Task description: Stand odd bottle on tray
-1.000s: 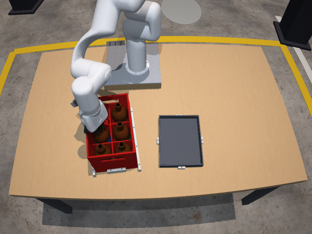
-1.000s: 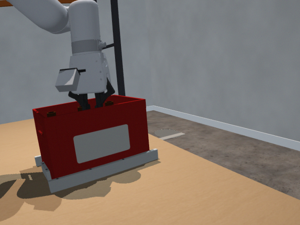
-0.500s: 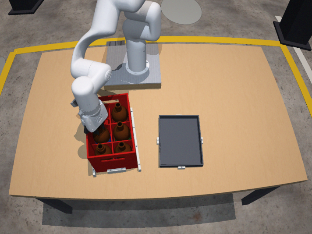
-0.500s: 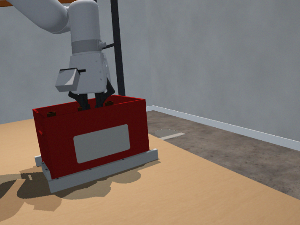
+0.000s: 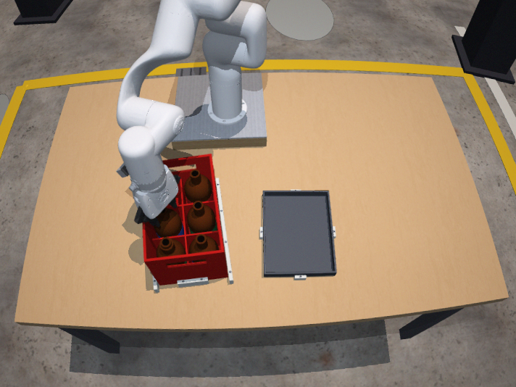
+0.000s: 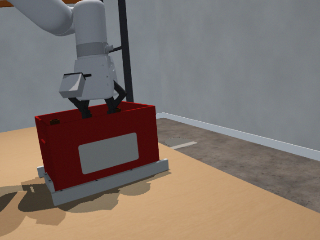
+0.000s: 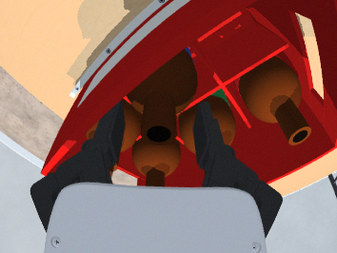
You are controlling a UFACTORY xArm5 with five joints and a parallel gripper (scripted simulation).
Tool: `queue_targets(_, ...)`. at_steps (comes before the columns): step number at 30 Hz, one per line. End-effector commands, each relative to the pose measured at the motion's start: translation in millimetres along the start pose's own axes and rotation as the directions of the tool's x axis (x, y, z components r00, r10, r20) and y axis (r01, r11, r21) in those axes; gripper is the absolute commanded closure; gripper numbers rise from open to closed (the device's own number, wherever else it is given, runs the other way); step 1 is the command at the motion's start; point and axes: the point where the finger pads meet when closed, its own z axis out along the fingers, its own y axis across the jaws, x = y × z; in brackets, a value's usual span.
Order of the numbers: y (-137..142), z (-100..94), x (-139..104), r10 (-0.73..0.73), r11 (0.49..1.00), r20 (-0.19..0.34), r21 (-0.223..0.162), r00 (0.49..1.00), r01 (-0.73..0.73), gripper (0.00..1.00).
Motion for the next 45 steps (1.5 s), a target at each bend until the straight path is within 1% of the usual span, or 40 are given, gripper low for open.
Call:
queue_targets(1,-1,-1.4,0,0.0,1.0,0.001,0.004,1.0,0.0,0.35)
queue_targets(21,-1,-1.5,0,0.0,1.0,0.001,0.004,1.0,0.0,0.35)
queue_targets(29,-1,-5.0,0,0.0,1.0,0.001,0.004,1.0,0.0,0.35)
queue_targets(35,-1,-16.4,0,0.0,1.0,0.001,0.004,1.0,0.0,0.35)
queue_targets(44,-1,-45.1,0,0.0,1.0,0.001,0.004,1.0,0.0,0.35)
queue_targets(45,-1,-45.1,0,0.0,1.0,0.001,0.004,1.0,0.0,0.35)
